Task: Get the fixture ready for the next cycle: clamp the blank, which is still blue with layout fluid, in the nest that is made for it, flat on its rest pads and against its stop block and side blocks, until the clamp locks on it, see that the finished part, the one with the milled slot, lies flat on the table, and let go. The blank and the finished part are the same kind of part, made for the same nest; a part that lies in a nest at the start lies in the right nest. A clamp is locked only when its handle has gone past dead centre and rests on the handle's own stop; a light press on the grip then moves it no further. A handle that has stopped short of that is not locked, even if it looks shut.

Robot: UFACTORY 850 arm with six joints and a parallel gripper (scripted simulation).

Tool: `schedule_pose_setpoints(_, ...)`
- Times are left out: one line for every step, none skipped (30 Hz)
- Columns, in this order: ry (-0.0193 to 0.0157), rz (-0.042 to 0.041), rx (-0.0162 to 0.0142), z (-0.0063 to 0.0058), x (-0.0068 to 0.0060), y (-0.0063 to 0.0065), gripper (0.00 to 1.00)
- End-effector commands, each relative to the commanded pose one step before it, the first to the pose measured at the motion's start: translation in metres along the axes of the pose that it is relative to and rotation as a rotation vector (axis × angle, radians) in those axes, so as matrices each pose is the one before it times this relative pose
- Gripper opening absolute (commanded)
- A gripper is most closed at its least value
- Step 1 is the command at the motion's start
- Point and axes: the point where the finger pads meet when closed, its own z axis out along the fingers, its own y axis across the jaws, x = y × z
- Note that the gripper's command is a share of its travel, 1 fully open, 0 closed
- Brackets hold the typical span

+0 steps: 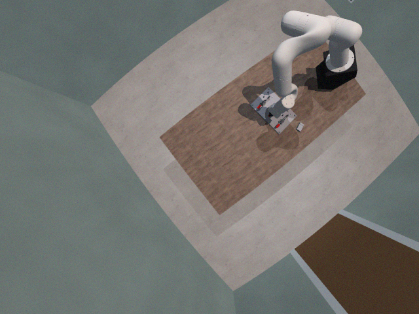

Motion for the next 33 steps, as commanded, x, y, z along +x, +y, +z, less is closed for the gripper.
schedule_pose_setpoints(0.00117, 0.0003, 0.00004, -0.00048, 0.00063, 0.0, 0.0)
schedule_pose_setpoints(0.0, 0.0, 0.0, 0.0, -0.00001, 0.0, 0.0)
schedule_pose_setpoints(0.0, 0.0, 0.0, 0.0, -0.00002, 0.0, 0.0)
schedule_pose_setpoints(0.0, 0.0, 0.0, 0.0, -0.00003, 0.0, 0.0)
schedule_pose_setpoints(0.0, 0.0, 0.0, 0.0, -0.00004, 0.0, 0.0)
schedule_pose_setpoints(0.0, 0.0, 0.0, 0.0, -0.00004, 0.00001, 0.0)
schedule_pose_setpoints(0.0, 0.0, 0.0, 0.0, -0.00005, 0.00001, 0.0)
schedule_pose_setpoints(0.0, 0.0, 0.0, 0.0, -0.00005, 0.00001, 0.0)
schedule_pose_setpoints(0.0, 0.0, 0.0, 0.0, -0.00005, 0.00001, 0.0)
schedule_pose_setpoints(0.0, 0.0, 0.0, 0.0, -0.00005, 0.00001, 0.0)
schedule_pose_setpoints(0.0, 0.0, 0.0, 0.0, -0.00004, 0.00001, 0.0)
schedule_pose_setpoints(0.0, 0.0, 0.0, 0.0, -0.00004, 0.0, 0.0)
schedule_pose_setpoints(0.0, 0.0, 0.0, 0.0, -0.00003, 0.0, 0.0)
schedule_pose_setpoints(0.0, 0.0, 0.0, 0.0, 0.0, 0.0, 0.0)
schedule_pose_setpoints(0.0, 0.0, 0.0, 0.0, 0.0, 0.0, 0.0)
schedule_pose_setpoints(0.0, 0.0, 0.0, 0.0, -0.00002, 0.0, 0.0)
schedule_pose_setpoints(0.0, 0.0, 0.0, 0.0, -0.00001, 0.0, 0.0)
schedule_pose_setpoints(0.0, 0.0, 0.0, 0.0, -0.00001, 0.0, 0.0)
schedule_pose_setpoints(0.0, 0.0, 0.0, 0.0, 0.0, 0.0, 0.0)
schedule_pose_setpoints(0.0, 0.0, 0.0, -0.00001, 0.0, 0.0, 0.0)
schedule_pose_setpoints(0.0, 0.0, 0.0, -0.00005, 0.0, 0.0, 0.0)
schedule_pose_setpoints(0.0, 0.0, 0.0, -0.00011, 0.0, 0.0, 0.0)
schedule_pose_setpoints(0.0, 0.0, 0.0, -0.00019, 0.0, 0.0, 0.0)
schedule_pose_setpoints(0.0, 0.0, 0.0, -0.00027, 0.0, 0.0, 0.0)
schedule_pose_setpoints(0.0, 0.0, 0.0, -0.00035, 0.0, 0.0, 0.0)
schedule_pose_setpoints(0.0, 0.0, 0.0, -0.00041, 0.0, 0.0, 0.0)
schedule_pose_setpoints(0.0, 0.0, 0.0, -0.00046, 0.0, 0.0, 0.0)
schedule_pose_setpoints(0.0, 0.0, 0.0, -0.00048, 0.0, 0.0, 0.0)
schedule_pose_setpoints(0.0, 0.0, 0.0, -0.00048, 0.0, 0.0, 0.0)
schedule_pose_setpoints(0.0, 0.0, 0.0, -0.00046, 0.0, 0.0, 0.0)
schedule_pose_setpoints(0.0, 0.0, 0.0, 0.0, 0.0, 0.0, 0.0)
schedule_pose_setpoints(0.0, 0.0, 0.0, 0.0, 0.0, 0.0, 0.0)
schedule_pose_setpoints(0.0, 0.0, 0.0, -0.00041, 0.0, 0.0, 0.0)
